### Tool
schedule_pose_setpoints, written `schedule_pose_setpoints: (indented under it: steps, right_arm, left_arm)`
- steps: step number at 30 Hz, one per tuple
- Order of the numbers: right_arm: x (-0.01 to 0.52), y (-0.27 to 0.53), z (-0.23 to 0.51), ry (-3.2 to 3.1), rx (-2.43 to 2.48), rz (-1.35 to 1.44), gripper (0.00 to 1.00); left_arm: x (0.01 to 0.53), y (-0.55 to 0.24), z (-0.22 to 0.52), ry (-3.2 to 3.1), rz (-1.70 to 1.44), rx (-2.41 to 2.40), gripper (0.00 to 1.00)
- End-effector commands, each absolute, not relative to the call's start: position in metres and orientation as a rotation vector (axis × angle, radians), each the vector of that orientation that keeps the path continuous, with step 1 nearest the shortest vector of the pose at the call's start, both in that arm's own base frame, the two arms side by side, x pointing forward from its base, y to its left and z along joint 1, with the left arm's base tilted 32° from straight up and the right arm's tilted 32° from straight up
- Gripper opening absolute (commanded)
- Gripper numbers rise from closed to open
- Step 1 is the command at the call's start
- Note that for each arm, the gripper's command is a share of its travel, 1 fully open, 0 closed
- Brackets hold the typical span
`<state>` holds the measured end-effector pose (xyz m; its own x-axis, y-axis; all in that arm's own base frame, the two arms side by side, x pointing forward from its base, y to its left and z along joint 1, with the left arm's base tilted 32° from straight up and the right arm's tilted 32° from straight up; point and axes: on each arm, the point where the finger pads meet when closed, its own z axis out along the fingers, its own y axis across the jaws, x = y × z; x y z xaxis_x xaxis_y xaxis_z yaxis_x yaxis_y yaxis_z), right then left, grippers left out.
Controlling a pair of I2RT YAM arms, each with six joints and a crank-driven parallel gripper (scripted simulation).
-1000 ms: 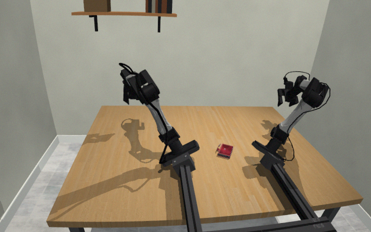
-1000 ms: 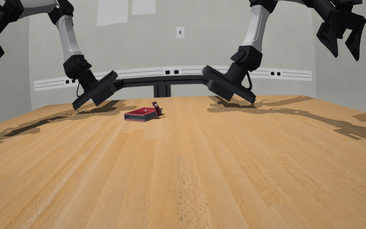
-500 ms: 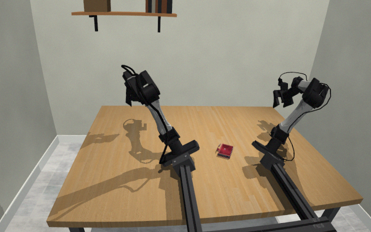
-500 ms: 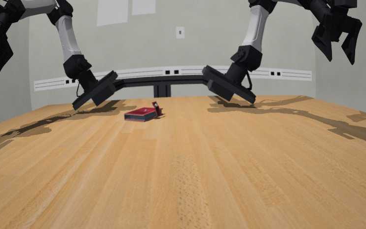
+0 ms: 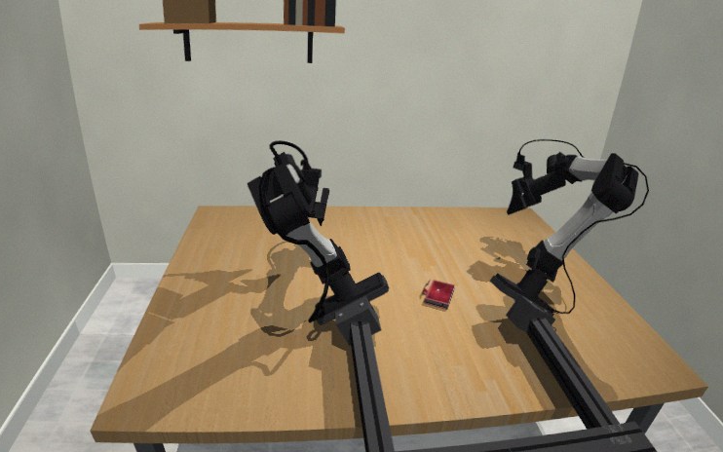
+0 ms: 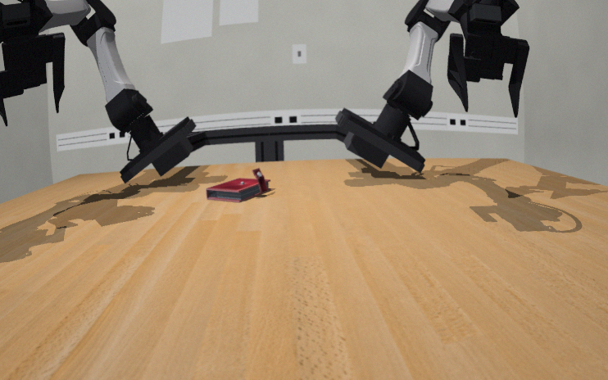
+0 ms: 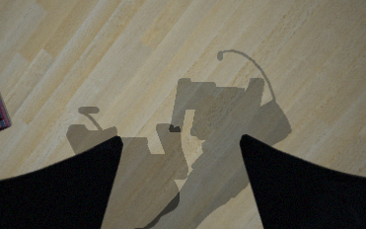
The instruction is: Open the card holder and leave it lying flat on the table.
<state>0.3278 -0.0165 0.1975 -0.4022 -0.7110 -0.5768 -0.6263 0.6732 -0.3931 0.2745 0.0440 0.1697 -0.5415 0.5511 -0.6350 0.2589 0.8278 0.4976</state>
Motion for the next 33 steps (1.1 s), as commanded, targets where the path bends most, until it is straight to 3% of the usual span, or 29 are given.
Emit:
schedule_pose_setpoints:
  steps: [1,20,33]
  right_arm:
    - [0.318,0.017,0.185,2.077,-1.223,-0.015,1.0]
    - [0.228,0.132,0.132,1.728,-1.826,0.562,1.0]
    - [0.171,0.17,0.128,1.52,-1.971,0.86,1.0]
  left_arm:
    - [0.257,0.02,0.152,2.146,0.447,0.62,1.0]
    - [0.187,-0.142,0.008,2.062,0.14,1.099,1.0]
    - [0.149,-0.205,-0.048,2.017,0.029,1.35,1.0]
